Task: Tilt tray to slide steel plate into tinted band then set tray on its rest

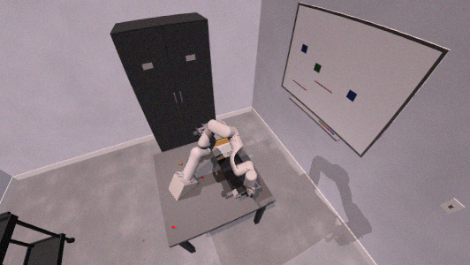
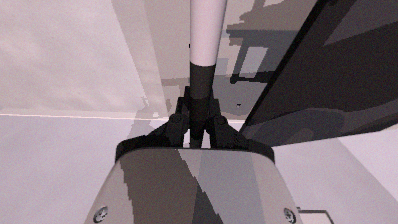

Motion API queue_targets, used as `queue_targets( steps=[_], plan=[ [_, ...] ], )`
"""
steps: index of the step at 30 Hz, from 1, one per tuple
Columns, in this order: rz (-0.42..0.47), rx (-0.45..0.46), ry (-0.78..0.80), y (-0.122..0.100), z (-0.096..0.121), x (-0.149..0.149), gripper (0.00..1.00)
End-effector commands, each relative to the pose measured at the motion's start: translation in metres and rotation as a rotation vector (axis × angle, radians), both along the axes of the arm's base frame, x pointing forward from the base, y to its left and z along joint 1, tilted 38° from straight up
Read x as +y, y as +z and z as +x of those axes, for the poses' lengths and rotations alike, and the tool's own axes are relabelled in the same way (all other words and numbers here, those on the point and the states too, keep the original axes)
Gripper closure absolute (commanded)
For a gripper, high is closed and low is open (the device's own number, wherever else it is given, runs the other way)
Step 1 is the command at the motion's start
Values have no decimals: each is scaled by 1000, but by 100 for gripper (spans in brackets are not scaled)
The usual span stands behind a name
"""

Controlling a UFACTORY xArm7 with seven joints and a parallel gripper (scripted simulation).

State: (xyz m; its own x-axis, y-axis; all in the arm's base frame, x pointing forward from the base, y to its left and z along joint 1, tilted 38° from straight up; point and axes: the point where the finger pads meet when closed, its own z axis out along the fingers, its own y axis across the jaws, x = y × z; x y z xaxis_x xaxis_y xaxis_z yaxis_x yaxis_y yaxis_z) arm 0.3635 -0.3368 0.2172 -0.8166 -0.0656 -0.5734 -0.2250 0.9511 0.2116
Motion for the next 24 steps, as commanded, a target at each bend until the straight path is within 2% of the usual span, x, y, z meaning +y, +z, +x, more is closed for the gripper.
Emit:
queue_targets(
  steps=[1,3,6,8,24],
  plan=[
    [-8,-5,-7,54,-36,-10,100],
    [-8,-5,-7,54,-36,-10,100],
    [-8,-5,-7,12,-7,-5,100],
    [-8,-5,-7,-4,4,-3,100],
    [-8,-5,-7,-9,8,-2,100]
  ],
)
